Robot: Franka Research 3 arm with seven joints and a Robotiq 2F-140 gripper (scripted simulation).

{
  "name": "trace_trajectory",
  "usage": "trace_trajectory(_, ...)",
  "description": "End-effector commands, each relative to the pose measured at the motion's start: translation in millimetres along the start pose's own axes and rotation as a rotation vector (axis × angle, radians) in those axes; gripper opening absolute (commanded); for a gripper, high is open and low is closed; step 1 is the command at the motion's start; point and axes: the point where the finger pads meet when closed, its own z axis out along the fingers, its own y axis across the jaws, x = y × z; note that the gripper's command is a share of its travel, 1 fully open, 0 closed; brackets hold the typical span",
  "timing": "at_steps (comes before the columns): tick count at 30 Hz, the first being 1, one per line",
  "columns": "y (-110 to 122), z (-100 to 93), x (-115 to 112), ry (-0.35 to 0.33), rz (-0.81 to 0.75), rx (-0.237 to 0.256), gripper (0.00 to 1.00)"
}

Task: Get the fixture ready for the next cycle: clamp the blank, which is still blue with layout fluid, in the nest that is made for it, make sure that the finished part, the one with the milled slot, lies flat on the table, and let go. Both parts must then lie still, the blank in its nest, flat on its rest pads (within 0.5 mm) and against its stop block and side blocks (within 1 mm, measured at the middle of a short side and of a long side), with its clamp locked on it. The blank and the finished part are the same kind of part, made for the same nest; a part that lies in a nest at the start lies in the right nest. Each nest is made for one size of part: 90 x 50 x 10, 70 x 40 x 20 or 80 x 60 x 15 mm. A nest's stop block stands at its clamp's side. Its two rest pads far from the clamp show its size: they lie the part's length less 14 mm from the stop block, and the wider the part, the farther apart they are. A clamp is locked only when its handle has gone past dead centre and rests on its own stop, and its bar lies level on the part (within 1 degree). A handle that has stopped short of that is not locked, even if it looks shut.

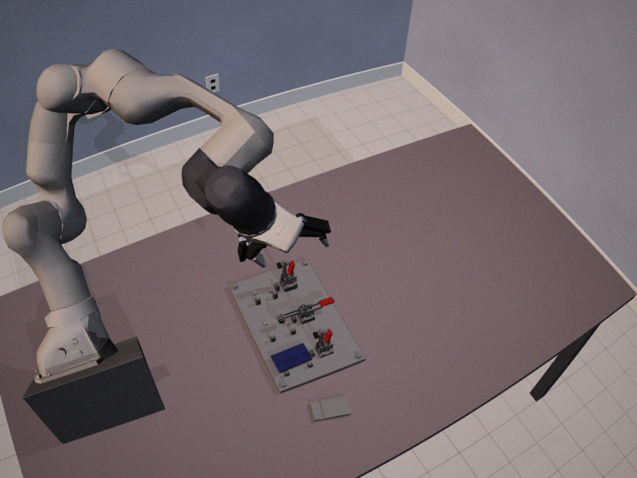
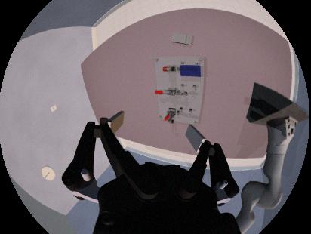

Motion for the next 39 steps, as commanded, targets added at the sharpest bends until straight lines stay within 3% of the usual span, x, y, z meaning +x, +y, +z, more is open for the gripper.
trace_trajectory(1, 3, 2.9, 6, 0.017, 0.111, -0.017, 1.0)
trace_trajectory(13, 3, 2.9, 6, 0.017, 0.111, -0.017, 1.0)
trace_trajectory(14, 7, 8.8, 18, 0.048, 0.23, -0.048, 1.0)
trace_trajectory(31, 7, 8.8, 18, 0.048, 0.23, -0.048, 1.0)
trace_trajectory(32, 11, 14.7, 30, 0.086, 0.354, -0.077, 1.0)
trace_trajectory(39, 11, 14.7, 30, 0.086, 0.354, -0.077, 1.0)
